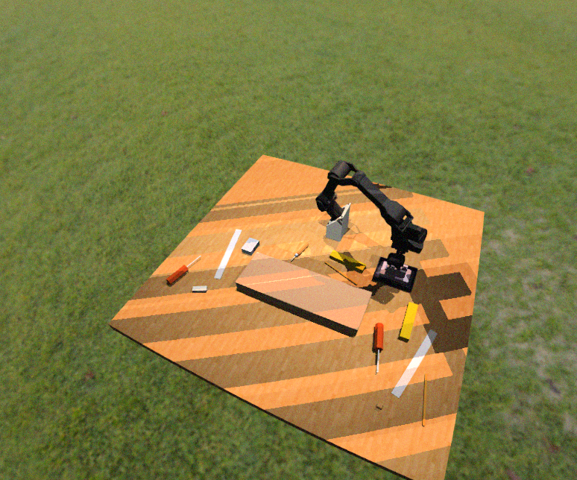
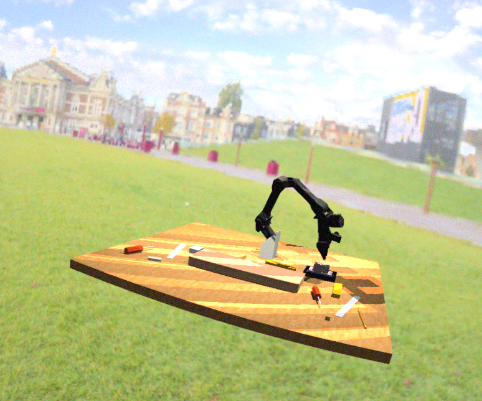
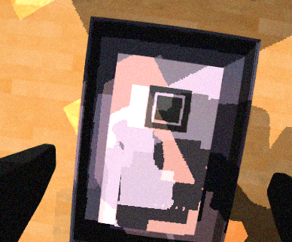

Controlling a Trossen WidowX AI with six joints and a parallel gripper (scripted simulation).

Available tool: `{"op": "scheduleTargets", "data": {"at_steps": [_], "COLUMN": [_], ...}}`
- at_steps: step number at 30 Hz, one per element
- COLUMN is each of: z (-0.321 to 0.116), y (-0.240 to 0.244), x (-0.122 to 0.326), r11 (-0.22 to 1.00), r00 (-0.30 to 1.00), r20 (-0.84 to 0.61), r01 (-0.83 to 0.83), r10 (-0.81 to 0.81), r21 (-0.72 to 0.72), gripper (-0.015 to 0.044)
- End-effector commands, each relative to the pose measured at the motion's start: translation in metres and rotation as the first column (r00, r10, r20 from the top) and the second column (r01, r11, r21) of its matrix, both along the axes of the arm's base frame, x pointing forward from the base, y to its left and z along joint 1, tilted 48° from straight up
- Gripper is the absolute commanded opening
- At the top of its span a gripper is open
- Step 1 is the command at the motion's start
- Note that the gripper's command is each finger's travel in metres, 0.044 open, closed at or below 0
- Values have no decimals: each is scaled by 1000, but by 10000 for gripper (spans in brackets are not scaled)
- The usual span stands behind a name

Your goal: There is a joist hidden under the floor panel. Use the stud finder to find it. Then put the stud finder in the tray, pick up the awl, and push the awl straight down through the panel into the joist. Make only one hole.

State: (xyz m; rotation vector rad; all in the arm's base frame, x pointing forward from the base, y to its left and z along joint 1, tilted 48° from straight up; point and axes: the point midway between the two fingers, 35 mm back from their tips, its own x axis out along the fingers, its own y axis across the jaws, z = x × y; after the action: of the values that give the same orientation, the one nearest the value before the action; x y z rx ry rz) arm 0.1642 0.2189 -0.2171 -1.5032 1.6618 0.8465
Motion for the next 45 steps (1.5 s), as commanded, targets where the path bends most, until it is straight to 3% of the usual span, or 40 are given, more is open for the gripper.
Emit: {"op": "scheduleTargets", "data": {"at_steps": [1, 3, 11, 21, 27, 33, 45], "z": [21, 15, 112, 210, 247, 265, 266], "y": [21, 4, -72, -201, -267, -313, -315], "x": [2, 9, 64, 60, 19, -31, -32], "r11": [1000, 999, 912, 610, 397, 191, 185], "r00": [1000, 999, 871, 434, 121, -180, -189], "r20": [8, 30, 289, 579, 688, 759, 761], "r01": [7, 30, 409, 779, 881, 908, 908], "r10": [-7, -31, -398, -690, -715, -626, -621], "r21": [14, 11, 24, 143, 257, 373, 376], "gripper": [440, 440, 440, 440, 440, 440, 440]}}
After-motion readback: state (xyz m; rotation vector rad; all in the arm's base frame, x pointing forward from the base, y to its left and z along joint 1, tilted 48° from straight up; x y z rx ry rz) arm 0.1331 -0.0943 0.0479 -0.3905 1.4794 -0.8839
